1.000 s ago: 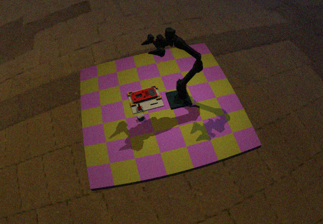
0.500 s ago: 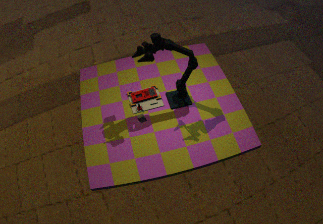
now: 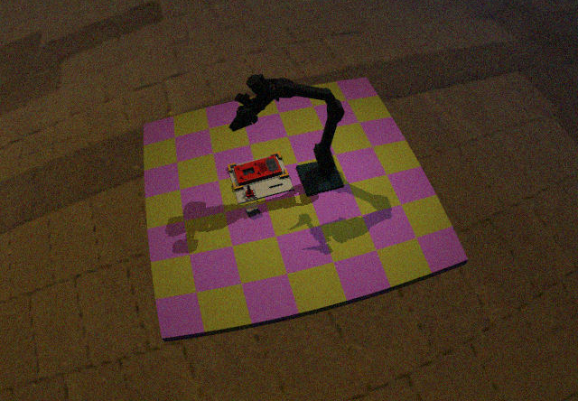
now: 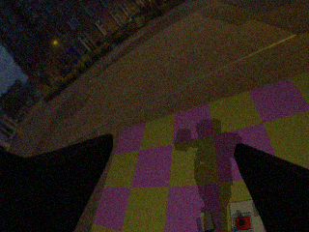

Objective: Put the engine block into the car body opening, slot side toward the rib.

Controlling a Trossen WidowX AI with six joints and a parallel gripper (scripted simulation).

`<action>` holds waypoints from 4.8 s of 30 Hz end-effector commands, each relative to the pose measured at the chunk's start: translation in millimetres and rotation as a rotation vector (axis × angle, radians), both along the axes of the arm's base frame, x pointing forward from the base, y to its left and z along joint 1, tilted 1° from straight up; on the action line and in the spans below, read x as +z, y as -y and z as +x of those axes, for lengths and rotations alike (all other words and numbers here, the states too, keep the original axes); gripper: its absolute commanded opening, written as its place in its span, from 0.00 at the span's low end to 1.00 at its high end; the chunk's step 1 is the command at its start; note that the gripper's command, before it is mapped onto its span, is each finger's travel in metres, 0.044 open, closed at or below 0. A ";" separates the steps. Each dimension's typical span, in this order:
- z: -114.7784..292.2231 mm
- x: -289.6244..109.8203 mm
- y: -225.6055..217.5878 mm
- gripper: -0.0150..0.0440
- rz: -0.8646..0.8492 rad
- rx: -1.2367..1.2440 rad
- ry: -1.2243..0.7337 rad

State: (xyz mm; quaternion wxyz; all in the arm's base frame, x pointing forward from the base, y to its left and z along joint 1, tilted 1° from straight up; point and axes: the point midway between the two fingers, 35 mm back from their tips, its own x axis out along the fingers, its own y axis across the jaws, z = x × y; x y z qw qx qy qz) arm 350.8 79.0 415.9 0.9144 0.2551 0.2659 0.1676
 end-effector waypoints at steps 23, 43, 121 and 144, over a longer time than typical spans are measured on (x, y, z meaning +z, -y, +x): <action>32.6 -155.3 -59.0 1.00 0.190 -0.351 -0.761; 2.1 -273.1 -97.4 1.00 0.077 -0.847 -1.178; 2.7 -348.3 -97.4 0.25 0.048 -0.917 -1.204; 7.6 -274.6 -92.0 0.25 0.051 -0.917 -1.202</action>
